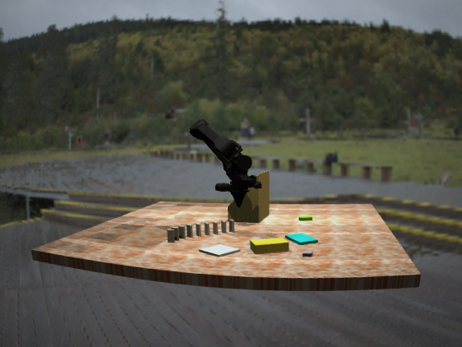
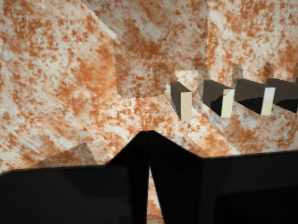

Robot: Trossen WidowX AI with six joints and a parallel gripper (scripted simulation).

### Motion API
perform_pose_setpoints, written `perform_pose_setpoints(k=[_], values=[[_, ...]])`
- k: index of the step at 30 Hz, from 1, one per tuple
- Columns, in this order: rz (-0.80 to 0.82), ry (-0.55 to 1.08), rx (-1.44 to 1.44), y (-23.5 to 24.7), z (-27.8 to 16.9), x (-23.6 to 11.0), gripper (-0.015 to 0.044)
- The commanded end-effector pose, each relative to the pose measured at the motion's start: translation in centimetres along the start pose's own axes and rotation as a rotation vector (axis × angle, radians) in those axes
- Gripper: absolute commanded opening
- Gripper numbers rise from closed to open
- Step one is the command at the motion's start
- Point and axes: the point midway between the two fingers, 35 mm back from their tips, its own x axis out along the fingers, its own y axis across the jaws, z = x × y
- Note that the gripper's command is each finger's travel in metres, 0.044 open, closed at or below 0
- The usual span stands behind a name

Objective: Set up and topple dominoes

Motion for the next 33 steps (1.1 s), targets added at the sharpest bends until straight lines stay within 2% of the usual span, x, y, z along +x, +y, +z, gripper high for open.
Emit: perform_pose_setpoints(k=[1,14,20,33], values=[[-0.003,0.005,-0.005,0.0,0.0,0.1,0.0000],[-0.002,0.005,-0.005,0.0,0.0,0.4,0.0000],[-0.004,0.008,-0.005,0.3,0.0,8.0,0.0000],[-0.005,0.008,-0.006,-0.2,0.0,8.2,0.0000]])
